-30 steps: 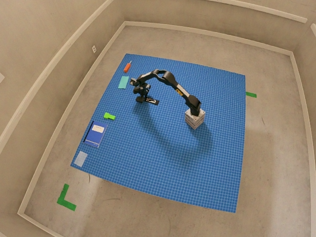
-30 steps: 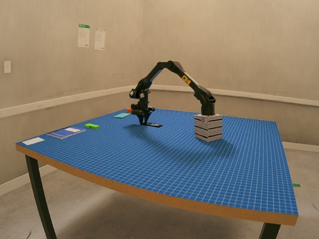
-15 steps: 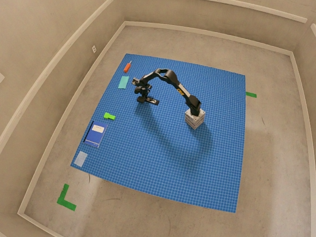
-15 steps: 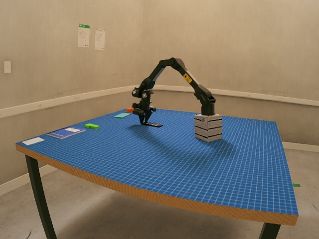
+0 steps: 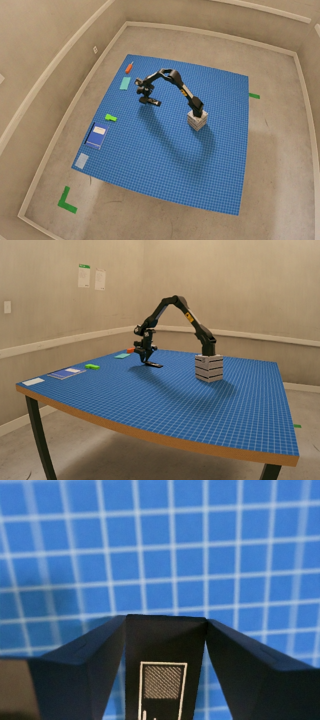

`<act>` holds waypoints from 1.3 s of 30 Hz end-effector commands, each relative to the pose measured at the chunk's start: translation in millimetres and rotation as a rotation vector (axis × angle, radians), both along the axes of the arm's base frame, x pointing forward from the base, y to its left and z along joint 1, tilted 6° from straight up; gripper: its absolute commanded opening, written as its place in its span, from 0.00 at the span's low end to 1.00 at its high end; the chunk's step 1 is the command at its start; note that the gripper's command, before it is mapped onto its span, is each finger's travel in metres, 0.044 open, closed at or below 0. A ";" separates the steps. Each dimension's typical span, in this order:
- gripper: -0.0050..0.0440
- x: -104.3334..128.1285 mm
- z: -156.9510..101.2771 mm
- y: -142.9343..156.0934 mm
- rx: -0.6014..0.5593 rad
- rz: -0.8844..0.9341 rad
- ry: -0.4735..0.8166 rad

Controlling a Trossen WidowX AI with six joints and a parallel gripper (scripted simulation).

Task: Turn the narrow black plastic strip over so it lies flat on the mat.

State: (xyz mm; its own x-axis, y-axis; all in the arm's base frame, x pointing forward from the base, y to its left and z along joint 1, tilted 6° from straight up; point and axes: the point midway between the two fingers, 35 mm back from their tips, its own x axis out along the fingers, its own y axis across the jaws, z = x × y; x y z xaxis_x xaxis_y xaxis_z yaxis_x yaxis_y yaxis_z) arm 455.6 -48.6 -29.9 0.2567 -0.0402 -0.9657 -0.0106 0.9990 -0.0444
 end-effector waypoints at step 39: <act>0.56 -17.5 44.0 -0.6 0.001 0.012 -0.319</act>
State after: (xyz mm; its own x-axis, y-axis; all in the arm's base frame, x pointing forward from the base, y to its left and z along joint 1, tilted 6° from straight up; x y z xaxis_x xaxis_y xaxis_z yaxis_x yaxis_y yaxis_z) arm 435.7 -47.6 -1.3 0.4890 -0.0338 -0.8716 -0.0098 0.9990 -0.0442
